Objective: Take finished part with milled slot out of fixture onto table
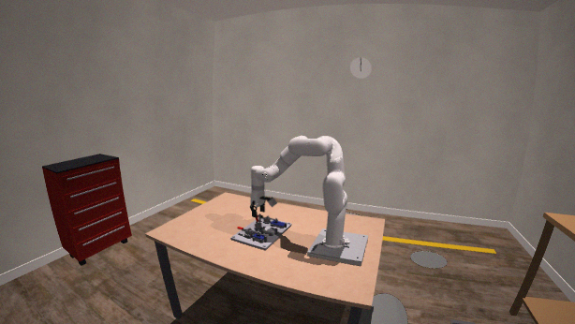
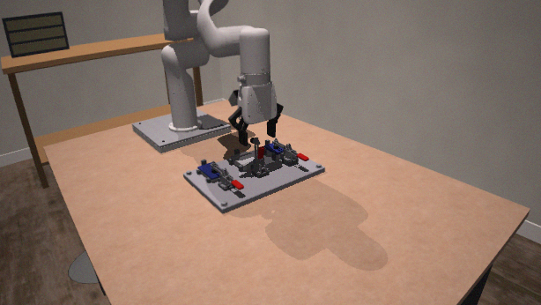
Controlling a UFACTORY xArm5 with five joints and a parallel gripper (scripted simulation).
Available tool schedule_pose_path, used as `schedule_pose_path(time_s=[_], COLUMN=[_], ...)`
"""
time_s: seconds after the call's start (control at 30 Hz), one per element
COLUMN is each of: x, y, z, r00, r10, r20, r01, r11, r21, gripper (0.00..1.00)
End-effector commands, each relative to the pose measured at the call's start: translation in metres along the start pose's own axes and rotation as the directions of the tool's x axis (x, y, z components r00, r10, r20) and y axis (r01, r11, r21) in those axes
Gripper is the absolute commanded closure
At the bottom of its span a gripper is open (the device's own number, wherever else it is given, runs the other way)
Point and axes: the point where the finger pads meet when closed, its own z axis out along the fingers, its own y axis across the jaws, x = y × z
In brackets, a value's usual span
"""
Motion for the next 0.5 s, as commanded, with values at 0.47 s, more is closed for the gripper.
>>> schedule_pose_path(time_s=[0.47], x=[0.049], y=[0.0], z=[-0.001], r00=[1.0], r10=[0.0], r20=[0.004], r01=[0.0], r11=[1.0], r21=[0.0], gripper=[0.0])
